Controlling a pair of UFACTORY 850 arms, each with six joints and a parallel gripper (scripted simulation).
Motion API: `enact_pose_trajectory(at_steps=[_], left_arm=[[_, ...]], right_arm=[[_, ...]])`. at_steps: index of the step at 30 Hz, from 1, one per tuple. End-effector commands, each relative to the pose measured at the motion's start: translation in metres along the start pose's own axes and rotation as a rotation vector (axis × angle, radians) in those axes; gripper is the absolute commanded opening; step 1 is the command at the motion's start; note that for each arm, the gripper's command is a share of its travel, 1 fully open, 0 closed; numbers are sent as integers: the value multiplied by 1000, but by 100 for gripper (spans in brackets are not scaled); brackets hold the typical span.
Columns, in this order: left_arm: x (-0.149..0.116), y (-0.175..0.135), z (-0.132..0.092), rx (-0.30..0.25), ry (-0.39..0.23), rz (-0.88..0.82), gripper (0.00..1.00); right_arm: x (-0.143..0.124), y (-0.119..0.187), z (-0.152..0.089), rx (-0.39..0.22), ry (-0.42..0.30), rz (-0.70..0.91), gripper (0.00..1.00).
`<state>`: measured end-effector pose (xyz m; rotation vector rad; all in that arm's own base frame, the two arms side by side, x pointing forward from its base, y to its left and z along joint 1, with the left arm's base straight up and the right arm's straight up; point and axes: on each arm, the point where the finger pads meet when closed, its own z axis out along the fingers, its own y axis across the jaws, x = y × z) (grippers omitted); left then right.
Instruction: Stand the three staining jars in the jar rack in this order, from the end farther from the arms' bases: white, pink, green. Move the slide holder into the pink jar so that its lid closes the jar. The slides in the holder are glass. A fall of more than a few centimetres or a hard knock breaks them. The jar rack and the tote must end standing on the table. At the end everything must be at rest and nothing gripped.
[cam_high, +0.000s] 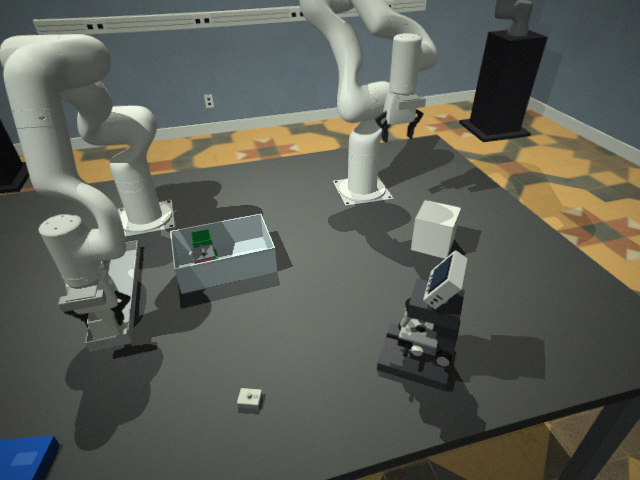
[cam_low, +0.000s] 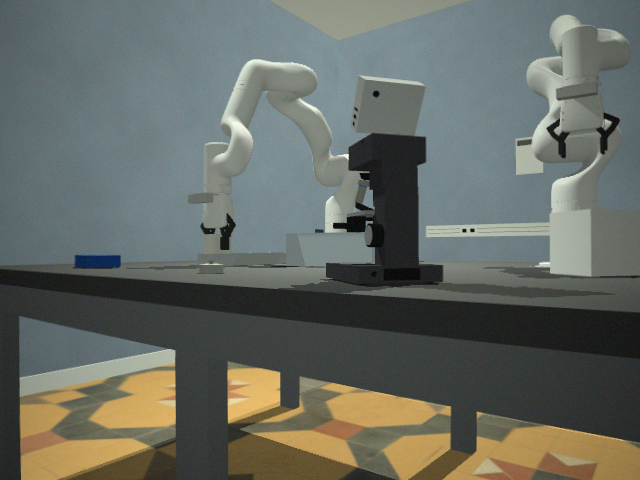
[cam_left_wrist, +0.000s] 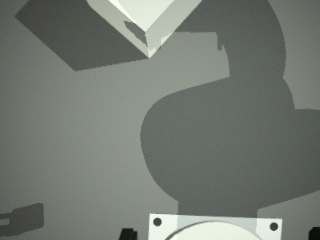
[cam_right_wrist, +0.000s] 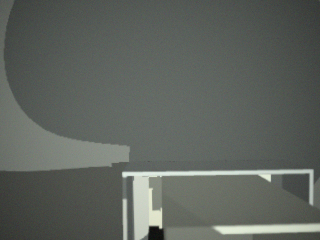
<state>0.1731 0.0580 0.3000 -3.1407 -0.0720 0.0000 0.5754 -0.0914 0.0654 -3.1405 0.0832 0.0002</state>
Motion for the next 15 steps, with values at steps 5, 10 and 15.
enact_pose_trajectory(at_steps=[5,10,15], left_arm=[[1,0,-1,0,1,0,100],[1,0,-1,0,1,0,100],[1,0,-1,0,1,0,100]], right_arm=[[1,0,0,0,2,0,0],[1,0,1,0,2,0,0],[1,0,2,0,2,0,0]])
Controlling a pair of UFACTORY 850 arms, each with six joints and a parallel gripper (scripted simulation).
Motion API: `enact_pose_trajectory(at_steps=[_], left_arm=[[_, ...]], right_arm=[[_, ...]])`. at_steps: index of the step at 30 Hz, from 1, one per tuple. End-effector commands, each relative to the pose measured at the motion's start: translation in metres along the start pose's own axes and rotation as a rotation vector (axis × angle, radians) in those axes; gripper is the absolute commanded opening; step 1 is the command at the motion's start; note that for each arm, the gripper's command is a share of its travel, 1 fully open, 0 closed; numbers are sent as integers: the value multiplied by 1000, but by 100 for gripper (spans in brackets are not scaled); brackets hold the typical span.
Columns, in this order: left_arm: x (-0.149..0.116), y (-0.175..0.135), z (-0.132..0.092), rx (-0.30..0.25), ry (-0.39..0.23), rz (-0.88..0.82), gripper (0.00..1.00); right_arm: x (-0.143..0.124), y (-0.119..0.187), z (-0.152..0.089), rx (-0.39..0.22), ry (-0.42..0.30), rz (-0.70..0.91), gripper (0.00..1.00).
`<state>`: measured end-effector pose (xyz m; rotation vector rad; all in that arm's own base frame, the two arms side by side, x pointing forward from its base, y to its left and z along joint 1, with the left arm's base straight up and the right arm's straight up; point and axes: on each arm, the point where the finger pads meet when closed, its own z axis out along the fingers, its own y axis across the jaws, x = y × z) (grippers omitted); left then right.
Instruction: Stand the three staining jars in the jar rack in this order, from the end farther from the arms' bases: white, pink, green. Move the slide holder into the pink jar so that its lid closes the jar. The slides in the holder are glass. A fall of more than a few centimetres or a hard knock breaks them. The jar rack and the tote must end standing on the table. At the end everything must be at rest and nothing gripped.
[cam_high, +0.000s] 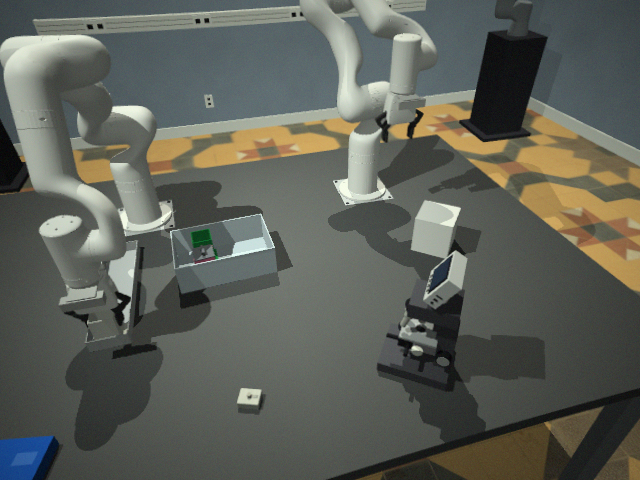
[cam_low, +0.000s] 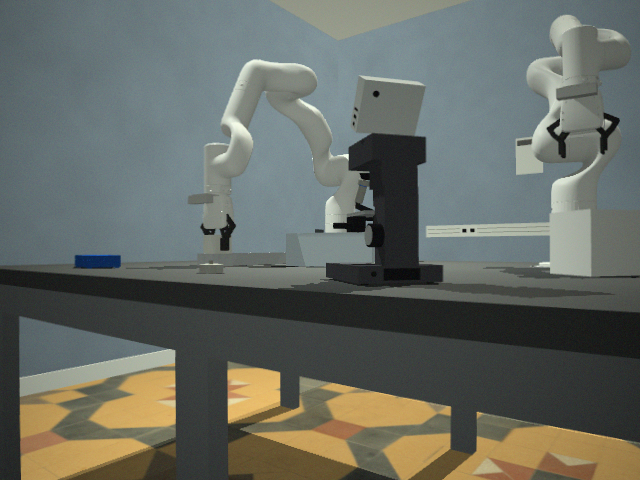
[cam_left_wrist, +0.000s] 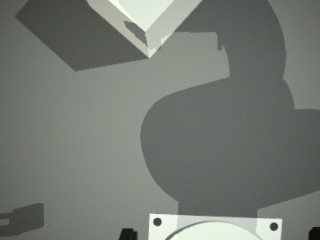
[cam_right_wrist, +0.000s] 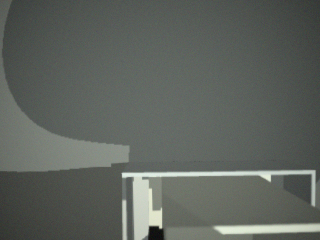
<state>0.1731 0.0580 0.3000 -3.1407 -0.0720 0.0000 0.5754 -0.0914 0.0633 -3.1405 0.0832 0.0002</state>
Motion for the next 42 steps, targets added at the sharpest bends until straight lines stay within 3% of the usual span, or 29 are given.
enact_pose_trajectory(at_steps=[1,3,4,26,42], left_arm=[[1,0,-1,0,1,0,100],[1,0,-1,0,1,0,100],[1,0,-1,0,1,0,100],[1,0,-1,0,1,0,100],[1,0,-1,0,1,0,100]], right_arm=[[1,0,0,0,2,0,0],[1,0,0,0,2,0,0],[1,0,0,0,2,0,100],[1,0,0,0,2,0,100],[1,0,-37,0,2,0,100]])
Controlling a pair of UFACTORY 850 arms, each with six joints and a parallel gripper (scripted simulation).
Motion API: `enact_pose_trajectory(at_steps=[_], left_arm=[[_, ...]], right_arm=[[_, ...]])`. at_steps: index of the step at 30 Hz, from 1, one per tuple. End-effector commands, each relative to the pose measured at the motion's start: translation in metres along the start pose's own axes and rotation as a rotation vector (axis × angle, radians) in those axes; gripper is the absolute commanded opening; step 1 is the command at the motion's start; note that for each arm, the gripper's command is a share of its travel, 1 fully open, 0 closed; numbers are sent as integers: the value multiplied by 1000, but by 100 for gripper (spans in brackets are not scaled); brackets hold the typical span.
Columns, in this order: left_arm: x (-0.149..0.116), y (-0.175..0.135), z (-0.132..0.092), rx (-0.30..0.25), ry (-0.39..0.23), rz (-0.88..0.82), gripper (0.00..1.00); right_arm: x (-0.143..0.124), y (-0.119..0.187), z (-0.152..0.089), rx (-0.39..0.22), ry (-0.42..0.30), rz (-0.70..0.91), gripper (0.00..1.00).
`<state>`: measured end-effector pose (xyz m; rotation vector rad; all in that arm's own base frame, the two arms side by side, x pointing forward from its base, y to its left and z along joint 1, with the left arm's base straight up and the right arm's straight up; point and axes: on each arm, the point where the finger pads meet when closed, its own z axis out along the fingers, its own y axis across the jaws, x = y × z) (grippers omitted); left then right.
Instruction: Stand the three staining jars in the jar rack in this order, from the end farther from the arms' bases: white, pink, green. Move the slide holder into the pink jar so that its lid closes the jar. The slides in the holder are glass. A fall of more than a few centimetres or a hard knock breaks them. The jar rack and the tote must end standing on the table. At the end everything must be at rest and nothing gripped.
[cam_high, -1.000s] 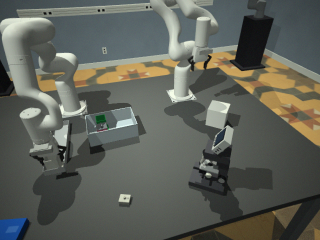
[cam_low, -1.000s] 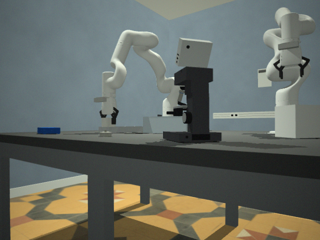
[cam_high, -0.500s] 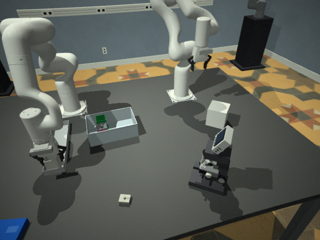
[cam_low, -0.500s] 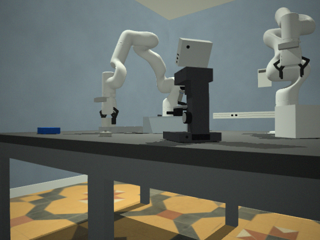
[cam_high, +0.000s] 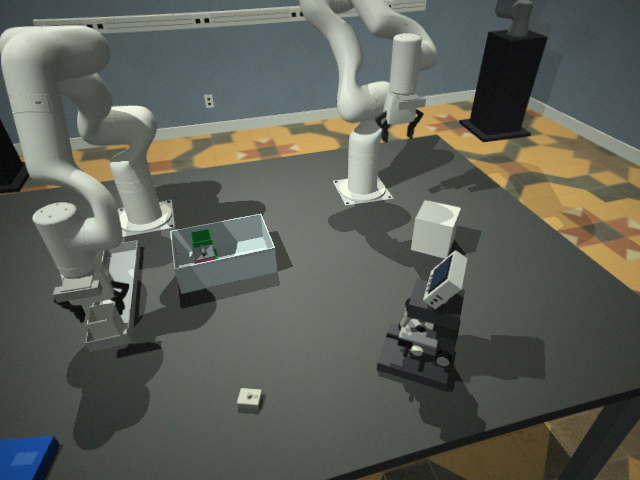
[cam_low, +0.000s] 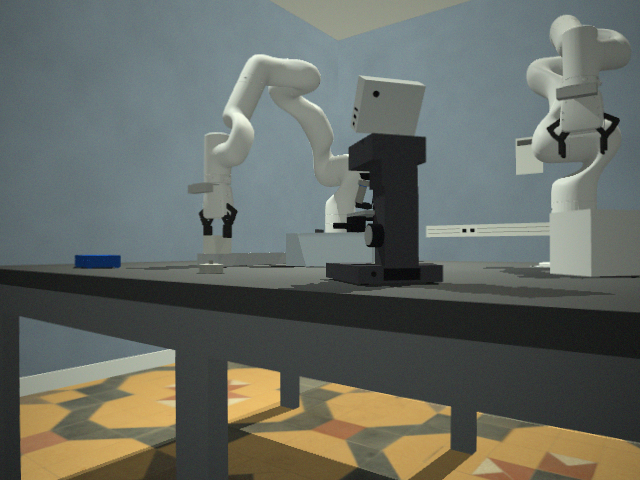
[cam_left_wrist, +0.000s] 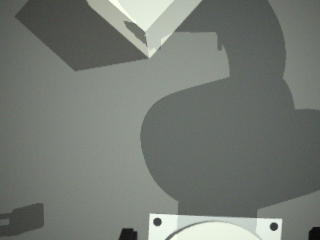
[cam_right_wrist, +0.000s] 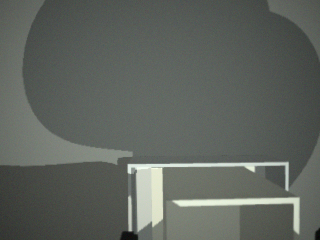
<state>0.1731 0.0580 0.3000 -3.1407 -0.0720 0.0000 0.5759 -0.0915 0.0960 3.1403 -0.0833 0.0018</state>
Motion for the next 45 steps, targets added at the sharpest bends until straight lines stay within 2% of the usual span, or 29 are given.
enact_pose_trajectory(at_steps=[1,31,38,45], left_arm=[[1,0,-1,0,1,0,100],[1,0,-1,0,1,0,100],[1,0,-1,0,1,0,100],[1,0,-1,0,1,0,100]], right_arm=[[0,0,-7,0,1,0,100],[0,0,-82,0,1,0,100],[0,0,-94,0,1,0,100],[0,0,-94,0,1,0,100]])
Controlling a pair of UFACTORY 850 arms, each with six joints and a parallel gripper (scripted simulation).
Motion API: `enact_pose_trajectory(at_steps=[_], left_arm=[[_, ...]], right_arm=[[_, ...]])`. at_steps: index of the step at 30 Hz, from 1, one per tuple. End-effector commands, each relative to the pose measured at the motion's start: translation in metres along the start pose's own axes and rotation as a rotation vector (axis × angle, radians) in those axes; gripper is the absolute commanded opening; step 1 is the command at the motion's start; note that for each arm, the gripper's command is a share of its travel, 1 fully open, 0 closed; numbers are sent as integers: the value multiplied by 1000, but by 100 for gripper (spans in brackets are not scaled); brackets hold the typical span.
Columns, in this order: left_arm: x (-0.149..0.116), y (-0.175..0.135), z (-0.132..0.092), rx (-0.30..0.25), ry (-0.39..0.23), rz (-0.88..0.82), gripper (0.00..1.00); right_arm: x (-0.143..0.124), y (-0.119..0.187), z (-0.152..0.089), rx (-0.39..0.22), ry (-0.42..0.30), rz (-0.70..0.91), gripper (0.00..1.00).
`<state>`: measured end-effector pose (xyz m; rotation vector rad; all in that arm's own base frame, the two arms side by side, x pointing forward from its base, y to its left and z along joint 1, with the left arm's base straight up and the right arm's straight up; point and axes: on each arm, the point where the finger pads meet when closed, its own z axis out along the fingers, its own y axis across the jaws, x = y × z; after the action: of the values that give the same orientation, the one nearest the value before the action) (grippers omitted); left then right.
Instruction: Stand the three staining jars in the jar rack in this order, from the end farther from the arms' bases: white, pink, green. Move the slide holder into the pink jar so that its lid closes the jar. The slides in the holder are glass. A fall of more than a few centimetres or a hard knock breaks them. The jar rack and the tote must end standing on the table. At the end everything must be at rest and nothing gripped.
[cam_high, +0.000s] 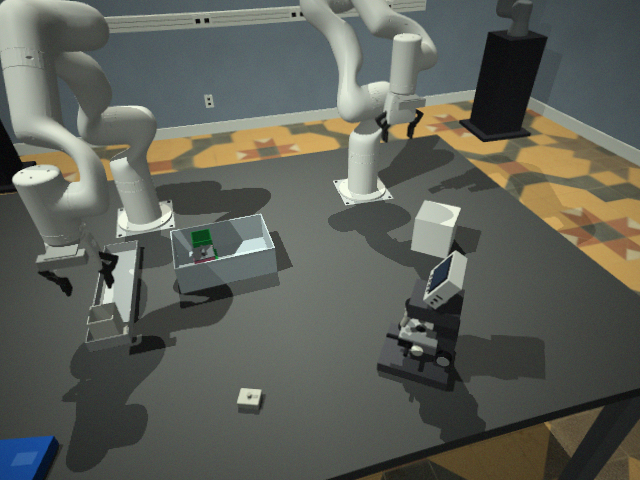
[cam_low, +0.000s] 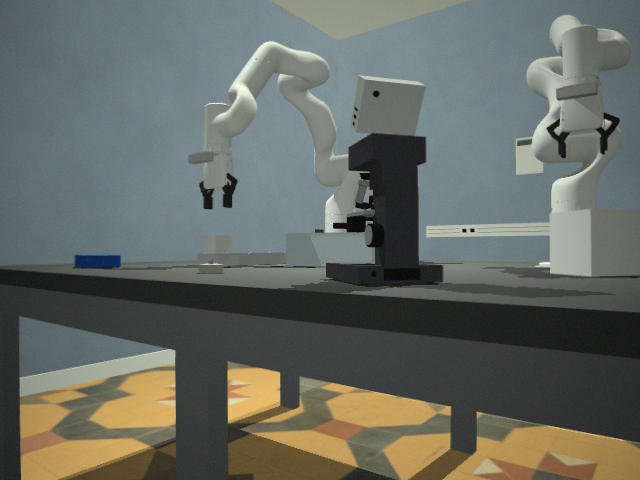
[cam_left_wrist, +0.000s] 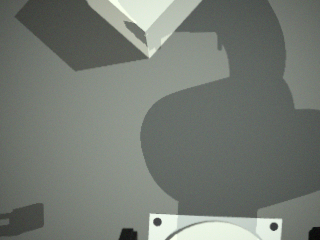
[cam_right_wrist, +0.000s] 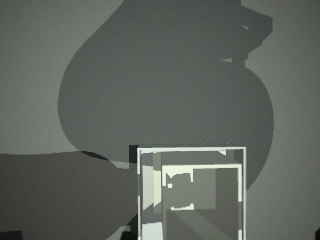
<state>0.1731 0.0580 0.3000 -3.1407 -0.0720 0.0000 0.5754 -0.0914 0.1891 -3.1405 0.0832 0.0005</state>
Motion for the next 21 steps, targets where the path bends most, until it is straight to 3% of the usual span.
enact_pose_trajectory(at_steps=[1,6,8,21], left_arm=[[1,0,-1,0,1,0,100],[1,0,-1,0,1,0,100],[1,0,-1,0,1,0,100],[1,0,-1,0,1,0,100]], right_arm=[[1,0,-1,0,2,0,100],[1,0,-1,0,2,0,100],[-5,-8,-1,0,2,-57,100],[-38,-58,-1,0,2,-57,100]])
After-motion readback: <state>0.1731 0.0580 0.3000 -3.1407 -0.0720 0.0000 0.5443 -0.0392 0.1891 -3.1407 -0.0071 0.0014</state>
